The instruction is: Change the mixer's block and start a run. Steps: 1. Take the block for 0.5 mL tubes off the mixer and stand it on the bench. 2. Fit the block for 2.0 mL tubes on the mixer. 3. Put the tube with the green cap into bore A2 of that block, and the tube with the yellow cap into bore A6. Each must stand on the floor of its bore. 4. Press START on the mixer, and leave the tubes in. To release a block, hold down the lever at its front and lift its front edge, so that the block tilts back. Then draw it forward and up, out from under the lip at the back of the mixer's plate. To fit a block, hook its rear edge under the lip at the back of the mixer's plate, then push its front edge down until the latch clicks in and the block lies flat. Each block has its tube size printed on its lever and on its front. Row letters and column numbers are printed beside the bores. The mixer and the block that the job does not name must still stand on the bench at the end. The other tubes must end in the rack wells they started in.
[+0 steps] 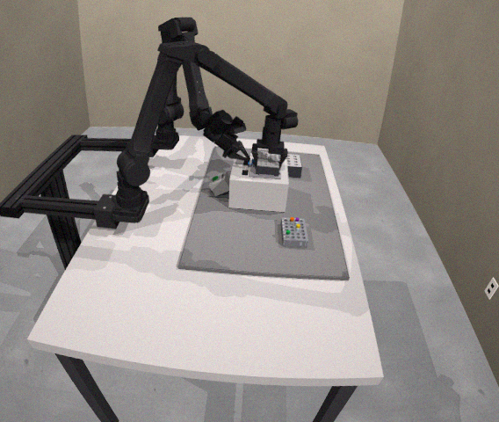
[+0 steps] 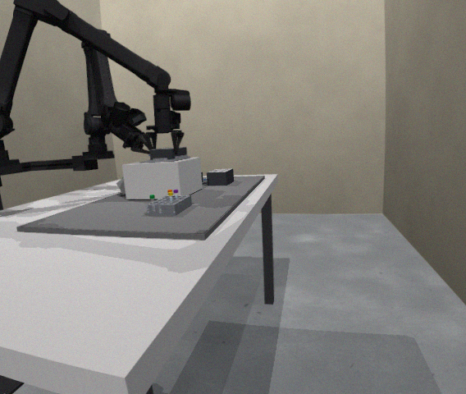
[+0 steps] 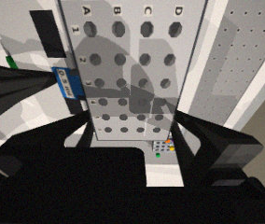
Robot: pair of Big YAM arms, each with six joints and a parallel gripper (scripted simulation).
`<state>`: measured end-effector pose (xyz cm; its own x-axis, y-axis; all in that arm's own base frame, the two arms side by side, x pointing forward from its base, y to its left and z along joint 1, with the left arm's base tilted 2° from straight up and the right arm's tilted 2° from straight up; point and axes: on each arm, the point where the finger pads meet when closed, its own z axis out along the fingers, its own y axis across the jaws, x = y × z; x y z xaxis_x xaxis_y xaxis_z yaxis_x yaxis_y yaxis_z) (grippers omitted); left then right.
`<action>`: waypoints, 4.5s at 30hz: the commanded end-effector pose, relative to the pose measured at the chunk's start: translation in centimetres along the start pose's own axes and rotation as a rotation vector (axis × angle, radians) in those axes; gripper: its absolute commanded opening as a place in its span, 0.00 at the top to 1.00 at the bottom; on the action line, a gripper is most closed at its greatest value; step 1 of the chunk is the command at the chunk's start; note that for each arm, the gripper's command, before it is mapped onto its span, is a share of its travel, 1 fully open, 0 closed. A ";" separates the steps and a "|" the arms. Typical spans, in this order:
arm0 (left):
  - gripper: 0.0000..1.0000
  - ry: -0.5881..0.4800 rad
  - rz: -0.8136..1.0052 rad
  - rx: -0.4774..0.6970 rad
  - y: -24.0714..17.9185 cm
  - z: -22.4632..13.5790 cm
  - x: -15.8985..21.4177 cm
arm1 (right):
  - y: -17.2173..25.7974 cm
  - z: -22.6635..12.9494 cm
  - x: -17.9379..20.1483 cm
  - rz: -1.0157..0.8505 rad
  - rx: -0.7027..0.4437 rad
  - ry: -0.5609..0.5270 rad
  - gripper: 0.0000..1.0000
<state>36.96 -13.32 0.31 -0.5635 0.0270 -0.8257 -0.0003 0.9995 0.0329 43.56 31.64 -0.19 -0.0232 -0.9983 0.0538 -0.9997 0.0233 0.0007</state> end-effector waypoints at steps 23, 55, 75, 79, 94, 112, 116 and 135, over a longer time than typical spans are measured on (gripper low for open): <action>1.00 -0.029 -0.015 0.006 -0.6 0.2 -2.6 | -1.5 -0.7 -0.7 0.016 -0.016 -0.008 1.00; 1.00 -0.049 -0.037 0.017 -1.2 -2.8 -7.2 | -0.2 -1.7 0.3 0.024 -0.006 -0.017 1.00; 1.00 -0.012 -0.016 0.010 0.5 -5.7 -2.9 | -0.3 -1.7 0.1 0.025 0.001 -0.023 1.00; 1.00 -0.012 -0.022 0.006 1.0 -6.2 -2.7 | -0.3 -1.8 0.1 0.025 0.001 -0.023 1.00; 1.00 -0.013 -0.018 0.010 1.8 -8.1 -1.8 | -0.2 -1.8 0.1 0.026 0.001 -0.022 1.00; 1.00 -0.016 -0.020 0.012 2.8 -10.2 -1.2 | -0.2 -1.8 0.1 0.027 0.000 -0.022 1.00; 1.00 -0.010 -0.013 0.006 3.1 -10.3 -0.7 | -0.2 -1.9 0.1 0.027 0.000 -0.022 1.00; 1.00 -0.001 -0.005 0.005 4.3 -12.6 0.7 | -0.1 -1.9 0.1 0.027 0.000 -0.021 1.00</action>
<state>26.46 -9.11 6.53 -0.5710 0.0323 -0.8203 0.0009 0.9992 0.0387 43.60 31.62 -0.10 -0.0221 -0.9983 0.0542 -0.9996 0.0231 0.0170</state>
